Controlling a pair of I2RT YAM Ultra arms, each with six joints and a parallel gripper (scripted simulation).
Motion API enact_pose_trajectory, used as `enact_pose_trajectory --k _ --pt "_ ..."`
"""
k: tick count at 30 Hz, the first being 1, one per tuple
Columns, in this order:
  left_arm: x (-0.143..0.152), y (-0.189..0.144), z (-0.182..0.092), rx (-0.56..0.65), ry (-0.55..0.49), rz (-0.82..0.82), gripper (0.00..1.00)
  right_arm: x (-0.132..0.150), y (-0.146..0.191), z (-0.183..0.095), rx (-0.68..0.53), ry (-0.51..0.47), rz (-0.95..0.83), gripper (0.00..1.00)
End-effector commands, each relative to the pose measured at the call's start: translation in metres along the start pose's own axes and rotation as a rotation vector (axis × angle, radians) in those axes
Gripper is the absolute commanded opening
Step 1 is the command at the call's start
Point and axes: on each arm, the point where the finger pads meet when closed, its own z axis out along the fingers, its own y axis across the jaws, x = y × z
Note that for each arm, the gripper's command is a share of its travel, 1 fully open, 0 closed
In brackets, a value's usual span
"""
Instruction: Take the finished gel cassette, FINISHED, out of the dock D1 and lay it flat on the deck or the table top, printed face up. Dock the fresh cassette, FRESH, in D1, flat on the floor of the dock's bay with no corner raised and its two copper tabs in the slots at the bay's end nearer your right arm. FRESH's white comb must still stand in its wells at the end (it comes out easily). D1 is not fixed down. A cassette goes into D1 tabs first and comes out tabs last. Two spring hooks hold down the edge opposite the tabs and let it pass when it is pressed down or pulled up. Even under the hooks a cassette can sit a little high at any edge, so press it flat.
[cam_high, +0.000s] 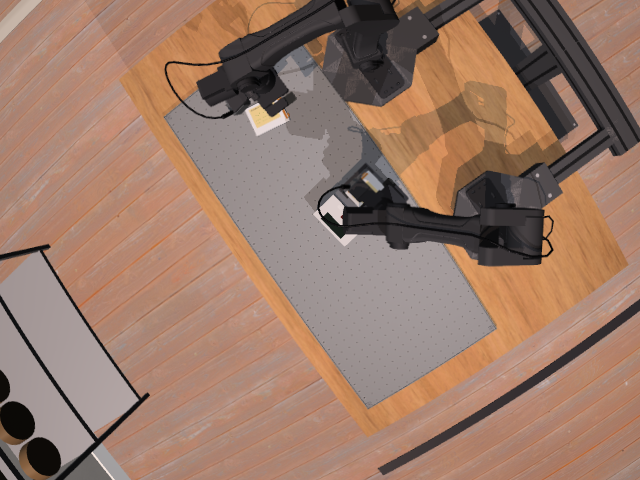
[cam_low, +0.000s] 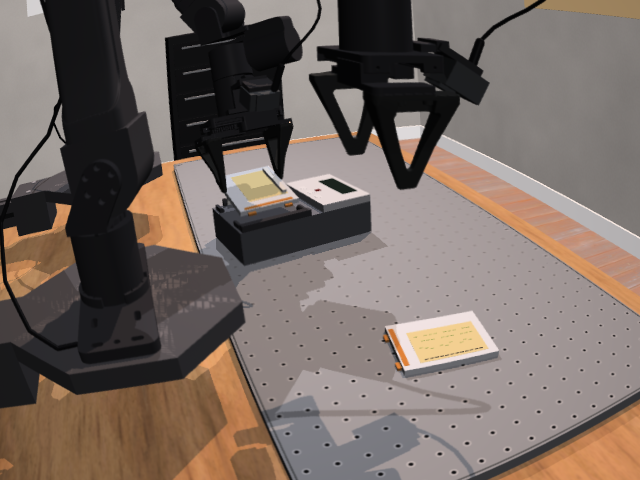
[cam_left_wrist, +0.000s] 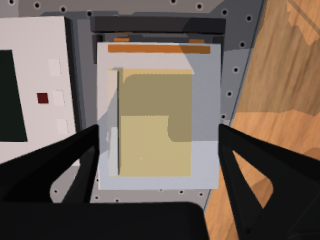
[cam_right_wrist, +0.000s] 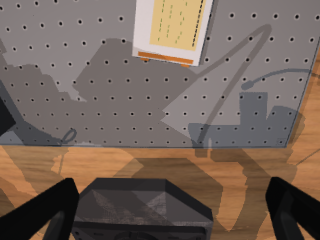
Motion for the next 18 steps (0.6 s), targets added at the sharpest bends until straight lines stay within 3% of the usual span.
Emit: enact_pose_trajectory --k 1,18 --pt "0.0007 0.0025 0.0012 -0.006 -0.013 0.000 0.00 -0.0057 -0.0060 -0.0113 0.014 -0.029 0.009 1.00" --pt "0.0015 0.0044 0.0011 -0.011 -0.018 -0.003 0.00 -0.0057 -0.0060 -0.0113 0.014 -0.029 0.009 1.00"
